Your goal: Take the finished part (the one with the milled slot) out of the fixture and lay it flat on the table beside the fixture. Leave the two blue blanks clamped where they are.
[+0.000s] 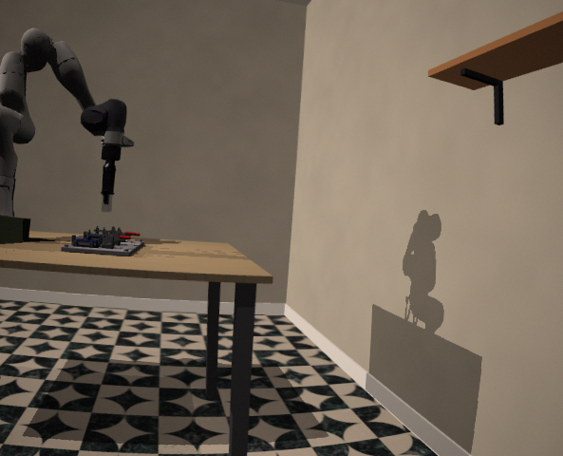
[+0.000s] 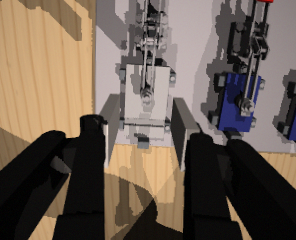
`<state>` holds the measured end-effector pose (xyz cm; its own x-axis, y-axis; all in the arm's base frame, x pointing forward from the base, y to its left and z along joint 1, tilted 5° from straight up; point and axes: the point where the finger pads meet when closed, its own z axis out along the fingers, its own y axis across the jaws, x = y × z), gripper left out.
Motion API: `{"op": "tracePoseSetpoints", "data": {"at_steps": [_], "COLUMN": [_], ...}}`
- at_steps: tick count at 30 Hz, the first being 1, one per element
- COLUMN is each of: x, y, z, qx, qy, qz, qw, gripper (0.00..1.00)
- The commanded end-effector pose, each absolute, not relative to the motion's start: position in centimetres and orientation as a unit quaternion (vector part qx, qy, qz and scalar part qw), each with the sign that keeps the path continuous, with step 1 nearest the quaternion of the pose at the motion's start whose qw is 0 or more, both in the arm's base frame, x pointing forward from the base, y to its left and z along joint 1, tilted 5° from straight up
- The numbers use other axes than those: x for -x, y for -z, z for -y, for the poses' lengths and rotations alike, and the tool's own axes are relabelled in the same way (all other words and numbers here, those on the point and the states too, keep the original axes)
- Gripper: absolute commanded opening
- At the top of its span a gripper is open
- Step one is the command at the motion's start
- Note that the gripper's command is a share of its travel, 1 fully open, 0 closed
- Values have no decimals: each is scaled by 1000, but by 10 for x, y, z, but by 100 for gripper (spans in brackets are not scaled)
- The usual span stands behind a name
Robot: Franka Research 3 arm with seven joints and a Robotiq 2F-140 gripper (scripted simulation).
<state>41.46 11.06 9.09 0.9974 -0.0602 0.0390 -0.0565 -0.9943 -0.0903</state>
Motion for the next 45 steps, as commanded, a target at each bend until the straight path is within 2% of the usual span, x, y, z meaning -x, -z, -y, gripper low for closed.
{"op": "tracePoseSetpoints", "data": {"at_steps": [1,16,35,45], "x": [-424,-519,-533,-534], "y": [-91,-95,-93,-69], "z": [-109,-103,-102,-104], "qx": [998,998,998,998], "qy": [22,22,22,22], "qz": [-33,-33,-33,-33], "qw": [41,41,41,41], "gripper": [28,28,28,28]}}
